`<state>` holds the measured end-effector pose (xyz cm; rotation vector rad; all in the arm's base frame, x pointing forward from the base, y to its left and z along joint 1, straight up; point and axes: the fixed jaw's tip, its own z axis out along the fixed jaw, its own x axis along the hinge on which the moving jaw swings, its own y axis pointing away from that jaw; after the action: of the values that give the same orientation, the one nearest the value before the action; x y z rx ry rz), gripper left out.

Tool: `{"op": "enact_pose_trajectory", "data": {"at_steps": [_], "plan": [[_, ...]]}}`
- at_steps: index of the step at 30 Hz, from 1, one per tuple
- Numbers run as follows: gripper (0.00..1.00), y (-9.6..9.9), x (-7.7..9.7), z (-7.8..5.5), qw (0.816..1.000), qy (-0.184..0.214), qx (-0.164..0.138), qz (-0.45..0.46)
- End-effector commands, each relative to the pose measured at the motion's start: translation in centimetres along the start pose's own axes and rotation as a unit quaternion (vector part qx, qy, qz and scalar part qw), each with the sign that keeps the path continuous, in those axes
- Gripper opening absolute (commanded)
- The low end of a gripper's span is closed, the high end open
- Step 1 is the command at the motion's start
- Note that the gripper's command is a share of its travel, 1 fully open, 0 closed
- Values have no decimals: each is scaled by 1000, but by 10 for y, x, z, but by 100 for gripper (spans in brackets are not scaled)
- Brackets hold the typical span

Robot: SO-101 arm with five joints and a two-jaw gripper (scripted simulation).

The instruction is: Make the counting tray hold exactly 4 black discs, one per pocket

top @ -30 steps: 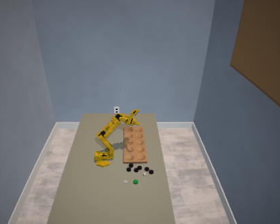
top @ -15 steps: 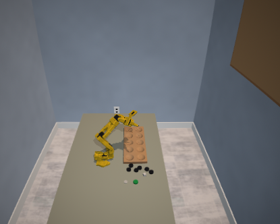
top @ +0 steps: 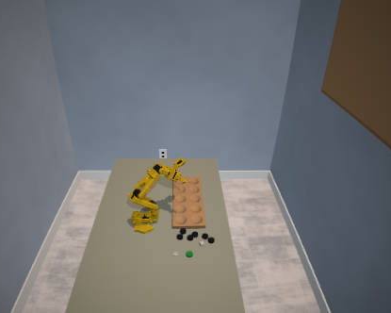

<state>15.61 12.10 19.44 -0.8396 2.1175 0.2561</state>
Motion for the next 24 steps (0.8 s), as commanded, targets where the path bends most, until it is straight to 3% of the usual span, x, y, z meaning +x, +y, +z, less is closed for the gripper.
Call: {"op": "enact_pose_trajectory", "data": {"at_steps": [1,11,24], "plan": [[100,6,3,-7,1000,-22,-9,11],[100,20,27,-7,999,-8,-36,36],[100,27,41,-5,998,0,-49,49]]}}
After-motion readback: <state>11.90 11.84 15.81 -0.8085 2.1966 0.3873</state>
